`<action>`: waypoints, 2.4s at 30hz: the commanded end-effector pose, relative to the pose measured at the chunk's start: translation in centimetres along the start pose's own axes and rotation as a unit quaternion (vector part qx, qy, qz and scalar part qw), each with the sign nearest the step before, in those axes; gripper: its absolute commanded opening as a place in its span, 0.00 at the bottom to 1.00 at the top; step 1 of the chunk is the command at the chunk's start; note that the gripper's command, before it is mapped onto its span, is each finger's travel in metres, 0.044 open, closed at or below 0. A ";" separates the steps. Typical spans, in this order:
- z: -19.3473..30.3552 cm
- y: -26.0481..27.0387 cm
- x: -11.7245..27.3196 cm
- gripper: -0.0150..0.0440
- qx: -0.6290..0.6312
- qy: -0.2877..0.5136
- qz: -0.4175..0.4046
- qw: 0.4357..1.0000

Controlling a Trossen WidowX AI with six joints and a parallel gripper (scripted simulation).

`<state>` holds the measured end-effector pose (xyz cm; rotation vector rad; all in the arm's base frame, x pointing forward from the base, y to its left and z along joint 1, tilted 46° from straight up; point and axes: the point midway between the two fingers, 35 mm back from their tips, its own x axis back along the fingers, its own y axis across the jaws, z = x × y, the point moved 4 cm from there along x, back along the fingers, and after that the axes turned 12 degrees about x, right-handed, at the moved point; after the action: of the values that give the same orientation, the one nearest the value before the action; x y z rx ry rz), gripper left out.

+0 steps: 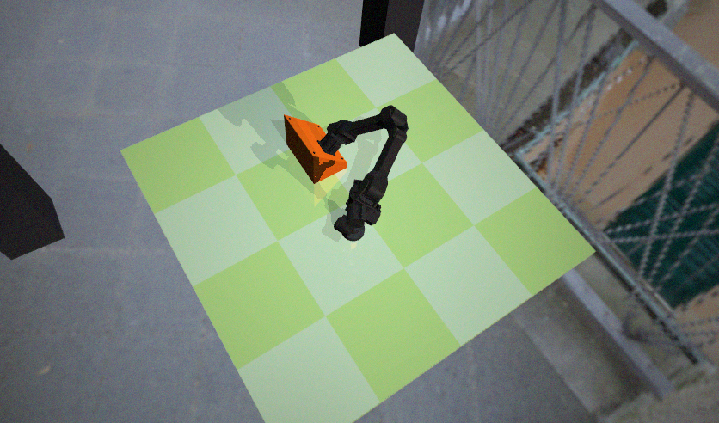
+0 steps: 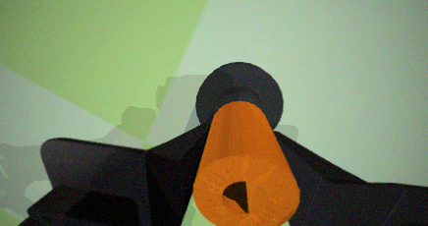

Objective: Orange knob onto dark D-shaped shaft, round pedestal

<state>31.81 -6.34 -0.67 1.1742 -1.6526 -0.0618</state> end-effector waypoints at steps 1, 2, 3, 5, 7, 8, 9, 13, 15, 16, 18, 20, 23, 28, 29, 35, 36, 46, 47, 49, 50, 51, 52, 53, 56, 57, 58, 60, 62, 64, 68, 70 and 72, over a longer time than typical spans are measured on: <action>-0.1 0.0 -0.1 0.25 0.000 -0.002 0.000 1.000; -0.1 0.0 -0.1 0.25 0.000 -0.002 0.000 1.000; -0.1 0.0 -0.1 0.25 0.000 -0.002 0.000 1.000; -0.1 -0.1 0.1 0.25 0.000 -0.002 0.000 1.000; -0.1 -0.1 0.2 0.25 0.000 -0.002 0.000 1.000; -0.1 -0.2 0.3 0.25 0.000 -0.002 0.000 1.000; -0.1 -0.2 0.3 0.25 0.000 -0.002 0.000 1.000; -0.1 -0.2 0.5 0.25 0.028 -0.002 0.000 1.000; -0.2 -0.3 0.5 0.25 0.063 -0.002 0.000 0.998; -0.2 -0.3 0.6 0.25 0.085 -0.002 0.000 0.996; -0.2 -0.4 0.6 0.25 0.105 -0.002 0.000 0.994; -0.3 -0.5 0.6 0.25 0.105 -0.002 0.000 0.994; -0.3 -0.6 0.6 0.25 0.105 -0.002 0.000 0.994; -0.3 -0.5 0.0 0.25 0.105 -0.002 0.000 0.994; -0.3 -0.6 0.0 0.25 0.105 -0.002 0.000 0.994; -0.3 -0.6 0.1 0.25 0.105 -0.002 0.000 0.994; -0.3 -0.6 0.2 0.25 0.105 -0.002 0.000 0.994; -0.2 -0.3 0.6 0.25 0.188 -0.002 0.001 0.982; -0.2 -0.2 0.6 0.25 0.203 -0.002 0.001 0.979; -0.1 -0.1 0.5 0.25 0.208 -0.002 0.001 0.978; -0.1 -0.1 0.5 0.25 0.208 -0.002 0.000 0.978; -0.1 -0.1 0.4 0.25 0.208 -0.002 0.000 0.978; 0.0 0.0 0.4 0.25 0.208 -0.002 0.000 0.978; 0.0 0.0 0.3 0.25 0.208 -0.002 0.000 0.978; 0.2 0.1 0.2 0.25 0.208 -0.002 0.000 0.978; 0.2 0.0 0.2 0.25 0.208 -0.002 0.000 0.978; 0.2 0.0 0.2 0.25 0.208 -0.002 0.000 0.978; 0.1 0.0 0.2 0.25 0.208 -0.002 0.000 0.978; 0.1 0.0 0.2 0.25 0.208 -0.002 0.000 0.978; 0.1 -0.1 0.3 0.25 0.208 -0.002 0.000 0.978; 0.1 -0.2 0.3 0.25 0.208 -0.002 0.000 0.978; 0.1 -0.2 0.4 0.25 0.208 -0.002 0.001 0.978; 0.0 -0.2 0.4 0.25 0.208 -0.002 0.001 0.978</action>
<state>31.71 -6.47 -0.68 1.4857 -1.7123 0.2831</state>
